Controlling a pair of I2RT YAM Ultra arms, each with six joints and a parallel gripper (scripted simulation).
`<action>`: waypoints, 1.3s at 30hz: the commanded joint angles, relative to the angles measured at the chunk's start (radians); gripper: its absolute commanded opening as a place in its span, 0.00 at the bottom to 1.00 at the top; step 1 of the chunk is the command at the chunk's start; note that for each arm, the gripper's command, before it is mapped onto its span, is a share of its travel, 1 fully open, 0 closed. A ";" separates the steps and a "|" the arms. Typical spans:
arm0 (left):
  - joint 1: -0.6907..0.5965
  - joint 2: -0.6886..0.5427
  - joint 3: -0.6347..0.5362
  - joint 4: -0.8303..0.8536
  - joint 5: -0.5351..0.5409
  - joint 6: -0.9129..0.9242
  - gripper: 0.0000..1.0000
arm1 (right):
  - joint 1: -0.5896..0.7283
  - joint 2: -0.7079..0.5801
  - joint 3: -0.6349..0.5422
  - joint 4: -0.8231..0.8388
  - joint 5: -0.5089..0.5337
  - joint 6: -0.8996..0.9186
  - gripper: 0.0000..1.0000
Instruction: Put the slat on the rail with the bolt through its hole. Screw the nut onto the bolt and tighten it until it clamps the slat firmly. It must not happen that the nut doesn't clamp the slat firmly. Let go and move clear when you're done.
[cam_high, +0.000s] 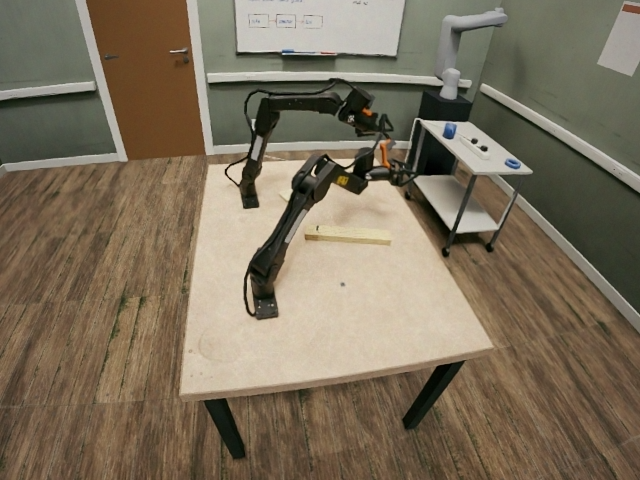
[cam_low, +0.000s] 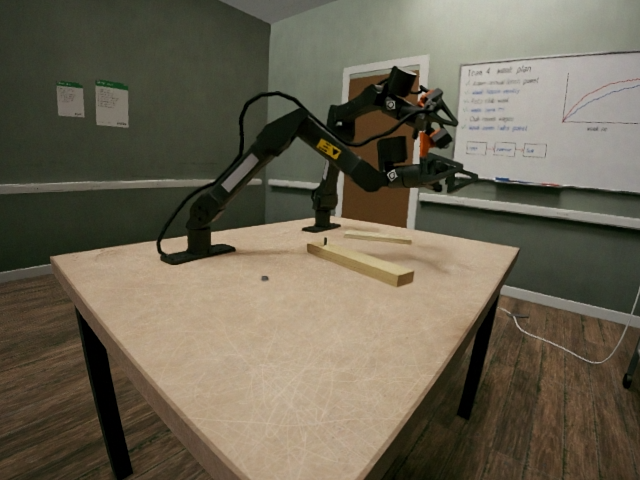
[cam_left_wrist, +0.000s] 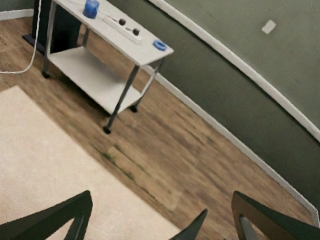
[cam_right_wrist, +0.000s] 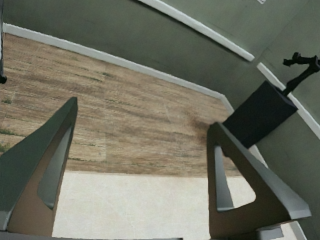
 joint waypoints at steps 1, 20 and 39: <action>0.000 -0.025 0.018 0.012 -0.010 0.004 1.00 | 0.000 -0.023 0.014 0.004 -0.002 0.003 1.00; 0.018 -0.037 -0.028 0.024 0.016 0.021 1.00 | -0.019 -0.046 -0.026 -0.020 -0.020 0.011 1.00; 0.181 -0.285 -0.309 0.209 0.187 0.288 1.00 | -0.198 -0.427 -0.231 -0.241 -0.242 0.101 1.00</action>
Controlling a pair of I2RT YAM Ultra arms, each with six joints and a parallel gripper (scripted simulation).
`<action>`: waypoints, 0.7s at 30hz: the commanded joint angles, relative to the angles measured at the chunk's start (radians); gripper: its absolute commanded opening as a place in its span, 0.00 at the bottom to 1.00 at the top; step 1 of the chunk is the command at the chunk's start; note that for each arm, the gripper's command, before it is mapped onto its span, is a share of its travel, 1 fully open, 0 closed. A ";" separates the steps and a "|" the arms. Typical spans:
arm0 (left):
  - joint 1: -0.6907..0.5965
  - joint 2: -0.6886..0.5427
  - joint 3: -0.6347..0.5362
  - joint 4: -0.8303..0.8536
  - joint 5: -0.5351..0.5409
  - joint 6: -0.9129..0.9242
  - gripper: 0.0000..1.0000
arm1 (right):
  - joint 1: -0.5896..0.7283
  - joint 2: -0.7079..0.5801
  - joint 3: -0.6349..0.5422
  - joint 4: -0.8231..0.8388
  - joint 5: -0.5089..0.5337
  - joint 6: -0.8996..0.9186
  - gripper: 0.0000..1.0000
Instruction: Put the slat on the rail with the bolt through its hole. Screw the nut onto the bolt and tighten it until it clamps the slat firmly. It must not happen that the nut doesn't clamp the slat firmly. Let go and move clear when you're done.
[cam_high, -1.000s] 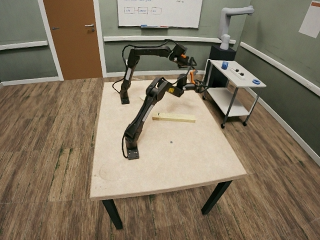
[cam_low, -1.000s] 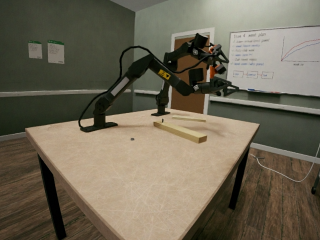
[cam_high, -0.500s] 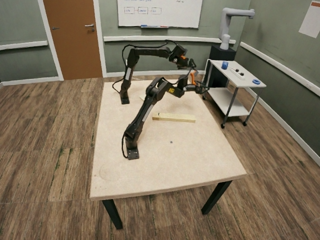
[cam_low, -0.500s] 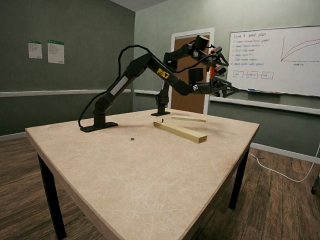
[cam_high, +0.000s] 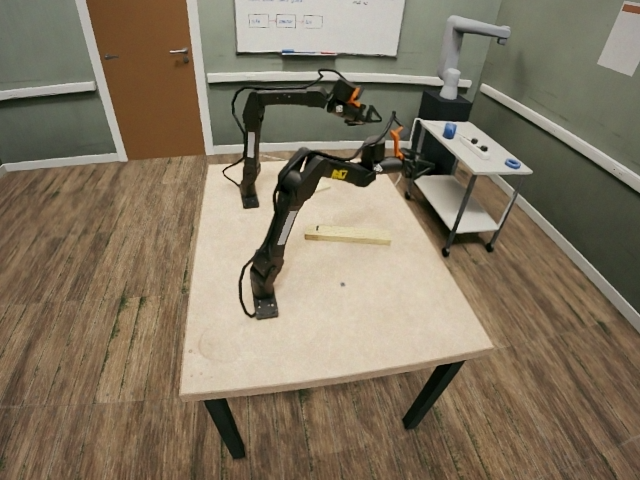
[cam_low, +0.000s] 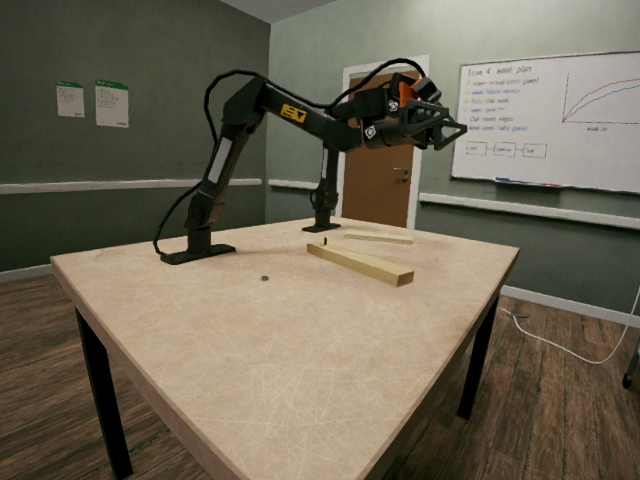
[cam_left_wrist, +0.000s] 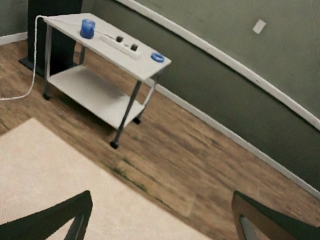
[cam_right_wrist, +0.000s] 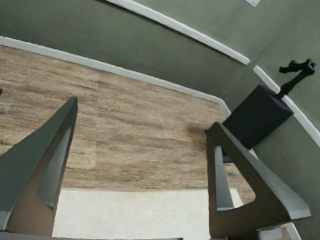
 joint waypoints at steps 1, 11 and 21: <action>0.042 -0.072 -0.052 0.076 0.053 0.089 1.00 | -0.039 -0.096 -0.049 -0.087 -0.072 0.041 1.00; 0.139 -0.225 -0.229 0.195 0.154 0.254 1.00 | -0.147 -0.322 -0.168 -0.227 -0.208 0.096 1.00; 0.244 -0.388 -0.418 0.325 0.268 0.430 1.00 | -0.261 -0.567 -0.297 -0.380 -0.355 0.158 1.00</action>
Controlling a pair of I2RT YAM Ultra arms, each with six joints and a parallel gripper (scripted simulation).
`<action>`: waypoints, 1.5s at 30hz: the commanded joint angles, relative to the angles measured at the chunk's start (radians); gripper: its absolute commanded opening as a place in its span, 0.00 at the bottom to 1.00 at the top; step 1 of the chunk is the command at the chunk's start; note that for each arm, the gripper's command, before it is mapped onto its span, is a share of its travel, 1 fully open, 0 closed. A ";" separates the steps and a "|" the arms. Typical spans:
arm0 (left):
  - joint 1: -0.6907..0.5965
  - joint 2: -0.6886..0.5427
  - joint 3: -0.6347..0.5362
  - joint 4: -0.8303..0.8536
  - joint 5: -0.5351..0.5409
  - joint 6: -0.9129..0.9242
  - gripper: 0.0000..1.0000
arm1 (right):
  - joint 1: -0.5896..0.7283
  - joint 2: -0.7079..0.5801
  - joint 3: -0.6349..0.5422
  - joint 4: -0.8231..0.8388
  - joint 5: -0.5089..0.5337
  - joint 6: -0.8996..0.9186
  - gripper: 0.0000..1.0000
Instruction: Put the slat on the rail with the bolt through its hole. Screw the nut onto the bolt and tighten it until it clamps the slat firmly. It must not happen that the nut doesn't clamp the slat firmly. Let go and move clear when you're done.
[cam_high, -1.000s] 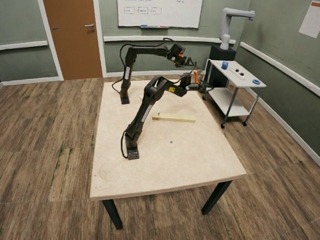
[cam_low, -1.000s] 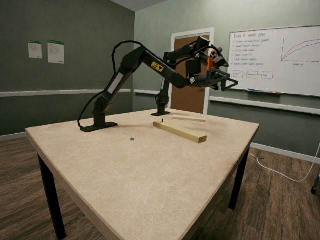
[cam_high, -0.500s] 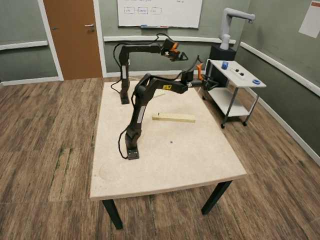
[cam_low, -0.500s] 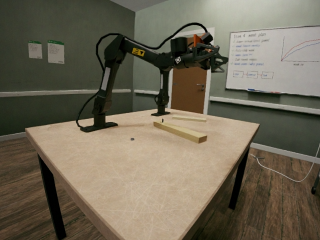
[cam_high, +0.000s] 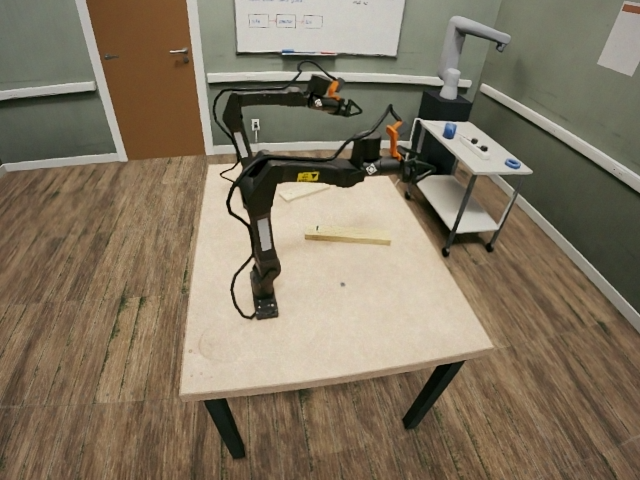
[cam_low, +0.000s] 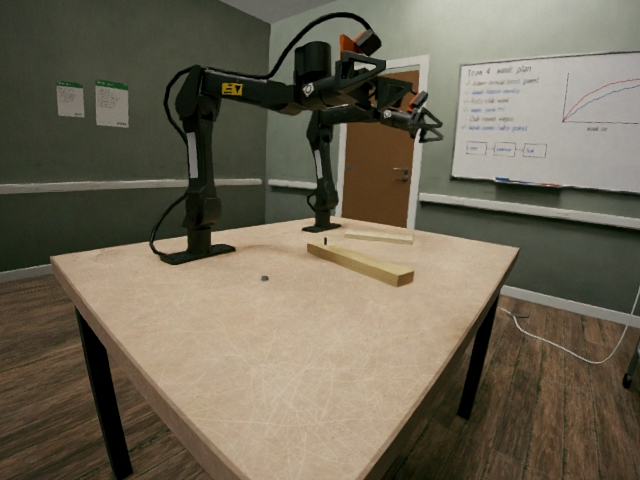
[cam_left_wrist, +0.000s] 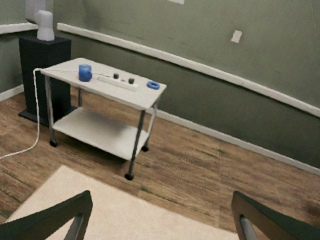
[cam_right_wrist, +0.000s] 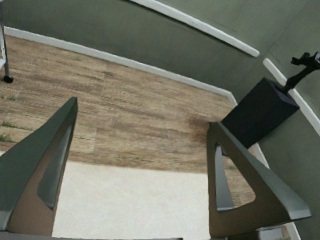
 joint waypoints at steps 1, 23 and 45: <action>0.043 -0.084 -0.056 0.098 0.066 0.107 1.00 | -0.042 -0.115 -0.046 -0.093 -0.086 0.047 1.00; 0.206 -0.309 -0.314 0.301 0.256 0.356 1.00 | -0.210 -0.471 -0.205 -0.325 -0.315 0.131 1.00; 0.147 -0.279 -0.364 0.130 0.256 0.255 1.00 | -0.206 -0.453 -0.205 -0.313 -0.309 0.123 1.00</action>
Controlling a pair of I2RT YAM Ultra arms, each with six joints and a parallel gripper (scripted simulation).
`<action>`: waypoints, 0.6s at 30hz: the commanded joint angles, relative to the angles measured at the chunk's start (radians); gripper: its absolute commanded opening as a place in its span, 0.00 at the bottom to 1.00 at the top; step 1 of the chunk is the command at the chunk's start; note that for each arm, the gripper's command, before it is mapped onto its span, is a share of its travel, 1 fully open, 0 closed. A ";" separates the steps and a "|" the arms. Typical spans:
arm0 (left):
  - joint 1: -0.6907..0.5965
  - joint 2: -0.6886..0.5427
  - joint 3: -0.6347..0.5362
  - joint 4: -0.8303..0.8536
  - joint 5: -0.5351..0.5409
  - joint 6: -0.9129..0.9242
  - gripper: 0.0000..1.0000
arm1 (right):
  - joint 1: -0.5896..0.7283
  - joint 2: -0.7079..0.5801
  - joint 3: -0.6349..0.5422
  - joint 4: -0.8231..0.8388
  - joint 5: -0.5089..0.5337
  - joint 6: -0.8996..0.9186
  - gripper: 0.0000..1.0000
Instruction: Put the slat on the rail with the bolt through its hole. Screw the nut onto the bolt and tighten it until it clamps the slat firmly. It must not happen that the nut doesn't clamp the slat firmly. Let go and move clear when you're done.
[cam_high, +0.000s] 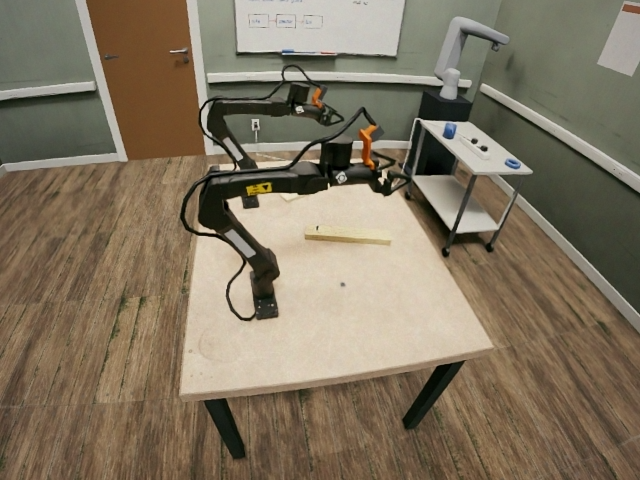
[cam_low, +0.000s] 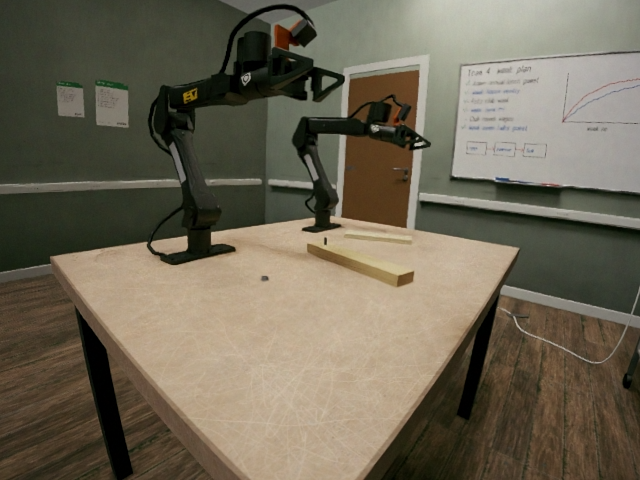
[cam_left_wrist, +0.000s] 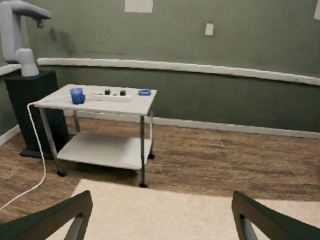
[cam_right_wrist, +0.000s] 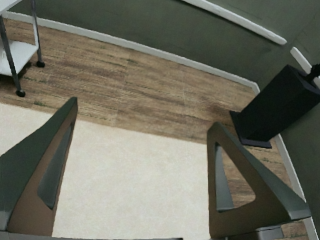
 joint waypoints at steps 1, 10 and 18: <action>-0.021 -0.003 -0.009 -0.039 0.006 -0.034 1.00 | -0.001 -0.007 0.006 -0.004 -0.005 0.007 1.00; -0.052 0.016 -0.040 -0.141 0.005 -0.092 1.00 | -0.001 -0.007 0.006 -0.004 -0.005 0.007 1.00; -0.073 0.016 -0.055 -0.209 0.006 -0.132 1.00 | -0.001 -0.007 0.006 -0.004 -0.005 0.007 1.00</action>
